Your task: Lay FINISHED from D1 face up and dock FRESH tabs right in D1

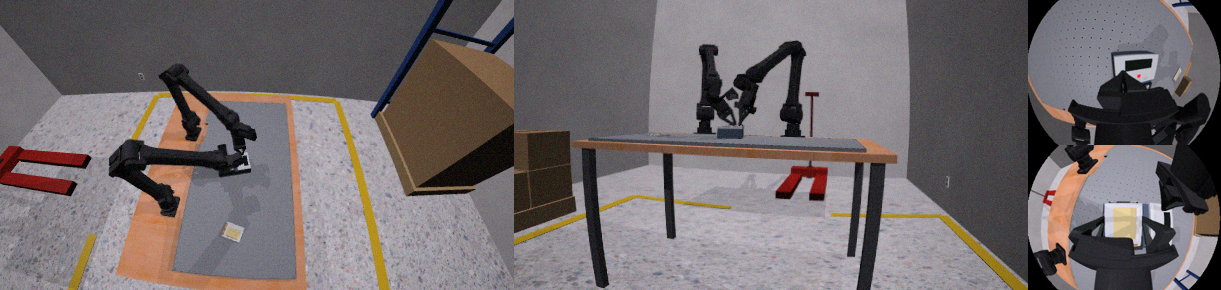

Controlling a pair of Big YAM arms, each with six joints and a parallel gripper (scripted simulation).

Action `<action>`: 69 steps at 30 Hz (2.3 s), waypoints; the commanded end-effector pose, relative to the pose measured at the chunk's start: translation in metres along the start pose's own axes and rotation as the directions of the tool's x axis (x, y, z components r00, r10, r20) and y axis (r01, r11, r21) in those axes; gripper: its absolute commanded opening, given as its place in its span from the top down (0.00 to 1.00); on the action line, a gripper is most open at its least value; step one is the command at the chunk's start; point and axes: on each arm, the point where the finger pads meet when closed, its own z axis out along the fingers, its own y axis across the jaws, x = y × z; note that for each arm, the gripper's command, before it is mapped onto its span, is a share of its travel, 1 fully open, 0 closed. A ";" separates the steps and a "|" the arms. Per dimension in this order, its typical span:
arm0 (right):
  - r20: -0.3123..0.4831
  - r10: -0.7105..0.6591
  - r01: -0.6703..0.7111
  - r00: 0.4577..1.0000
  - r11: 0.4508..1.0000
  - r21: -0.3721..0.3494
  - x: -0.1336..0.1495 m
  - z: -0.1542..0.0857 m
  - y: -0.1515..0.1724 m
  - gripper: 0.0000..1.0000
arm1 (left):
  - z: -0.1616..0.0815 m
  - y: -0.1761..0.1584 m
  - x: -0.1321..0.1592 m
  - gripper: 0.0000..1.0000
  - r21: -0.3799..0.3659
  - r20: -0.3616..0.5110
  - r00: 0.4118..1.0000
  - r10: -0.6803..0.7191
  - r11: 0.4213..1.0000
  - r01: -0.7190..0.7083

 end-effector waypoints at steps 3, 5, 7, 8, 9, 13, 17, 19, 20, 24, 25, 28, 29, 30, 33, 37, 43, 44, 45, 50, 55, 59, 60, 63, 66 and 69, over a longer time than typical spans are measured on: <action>-0.040 0.033 -0.033 0.999 0.999 0.000 0.011 -0.001 0.000 1.00 | 0.047 0.041 0.030 1.00 -0.105 -0.106 0.994 -0.024 0.994 0.013; -0.043 0.034 -0.034 0.999 0.999 0.000 0.011 0.000 0.000 1.00 | 0.047 0.041 0.030 1.00 -0.105 -0.106 0.994 -0.024 0.994 0.013; -0.049 0.036 -0.036 0.998 0.999 -0.001 0.011 0.000 0.000 1.00 | 0.047 0.041 0.030 1.00 -0.105 -0.106 0.994 -0.024 0.994 0.013; -0.049 0.036 -0.036 0.998 0.999 -0.001 0.011 0.000 0.000 1.00 | 0.047 0.041 0.030 1.00 -0.105 -0.106 0.994 -0.024 0.994 0.013; -0.052 0.037 -0.037 0.998 0.999 -0.001 0.011 0.000 0.000 1.00 | 0.047 0.041 0.030 1.00 -0.105 -0.106 0.994 -0.024 0.994 0.013; -0.060 0.040 -0.040 0.997 0.999 -0.001 0.011 0.001 0.000 1.00 | 0.047 0.041 0.030 1.00 -0.105 -0.106 0.994 -0.024 0.994 0.013; -0.066 0.042 -0.042 0.997 0.999 -0.002 0.011 0.001 0.000 1.00 | 0.047 0.041 0.030 1.00 -0.105 -0.106 0.994 -0.024 0.994 0.013; -0.069 0.043 -0.043 0.997 0.999 -0.002 0.011 0.001 0.000 1.00 | 0.047 0.041 0.030 1.00 -0.105 -0.106 0.994 -0.024 0.994 0.013; -0.072 0.043 -0.044 0.996 0.999 -0.002 0.011 0.002 0.000 1.00 | 0.047 0.041 0.030 1.00 -0.105 -0.106 0.994 -0.024 0.994 0.013; -0.081 0.045 -0.045 0.996 0.999 -0.003 0.012 0.002 0.000 1.00 | 0.047 0.041 0.030 1.00 -0.105 -0.106 0.994 -0.024 0.994 0.013; -0.083 0.045 -0.046 0.995 0.999 -0.003 0.012 0.002 0.000 1.00 | 0.047 0.041 0.030 1.00 -0.105 -0.106 0.994 -0.024 0.994 0.013; -0.090 0.046 -0.047 0.995 0.999 -0.004 0.012 0.003 0.000 1.00 | 0.047 0.041 0.030 1.00 -0.105 -0.106 0.994 -0.024 0.994 0.013; -0.092 0.047 -0.047 0.995 0.999 -0.004 0.012 0.003 0.000 1.00 | 0.047 0.041 0.030 1.00 -0.105 -0.106 0.994 -0.024 0.994 0.013; -0.092 0.047 -0.047 0.995 0.999 -0.004 0.012 0.003 0.000 1.00 | 0.047 0.041 0.030 1.00 -0.105 -0.106 0.994 -0.024 0.994 0.013; -0.095 0.047 -0.048 0.994 0.999 -0.004 0.012 0.003 0.000 1.00 | 0.047 0.041 0.030 1.00 -0.105 -0.106 0.994 -0.024 0.994 0.013; -0.104 0.048 -0.049 0.993 0.999 -0.005 0.012 0.003 0.000 1.00 | 0.047 0.041 0.030 1.00 -0.105 -0.106 0.994 -0.024 0.994 0.013; -0.118 0.050 -0.051 0.992 0.999 -0.006 0.013 0.004 0.000 1.00 | 0.047 0.041 0.030 1.00 -0.105 -0.106 0.994 -0.024 0.994 0.013; -0.118 0.050 -0.051 0.992 0.999 -0.006 0.013 0.004 0.000 1.00 | 0.047 0.041 0.030 1.00 -0.105 -0.106 0.994 -0.024 0.994 0.013; -0.121 0.050 -0.051 0.991 0.999 -0.006 0.013 0.004 0.000 1.00 | 0.047 0.041 0.030 1.00 -0.105 -0.106 0.994 -0.024 0.994 0.013; -0.127 0.051 -0.052 0.991 0.999 -0.006 0.013 0.005 0.000 1.00 | 0.047 0.041 0.030 1.00 -0.105 -0.106 0.994 -0.024 0.994 0.013; -0.139 0.051 -0.053 0.989 0.999 -0.007 0.013 0.005 0.001 1.00 | 0.047 0.041 0.030 1.00 -0.105 -0.106 0.994 -0.024 0.994 0.013; -0.147 0.052 -0.054 0.988 0.999 -0.008 0.014 0.006 0.001 1.00 | 0.047 0.041 0.030 1.00 -0.105 -0.106 0.994 -0.024 0.994 0.013; -0.151 0.052 -0.054 0.987 0.999 -0.008 0.014 0.006 0.001 1.00 | 0.047 0.041 0.030 1.00 -0.105 -0.106 0.994 -0.024 0.994 0.013; -0.156 0.053 -0.054 0.986 0.998 -0.008 0.014 0.006 0.001 1.00 | 0.047 0.041 0.030 1.00 -0.105 -0.106 0.994 -0.024 0.994 0.013; -0.161 0.053 -0.055 0.986 0.998 -0.008 0.014 0.007 0.001 1.00 | 0.047 0.041 0.030 1.00 -0.105 -0.106 0.994 -0.024 0.994 0.013; -0.164 0.053 -0.055 0.985 0.998 -0.009 0.014 0.007 0.001 1.00 | 0.047 0.041 0.030 1.00 -0.105 -0.106 0.994 -0.024 0.994 0.013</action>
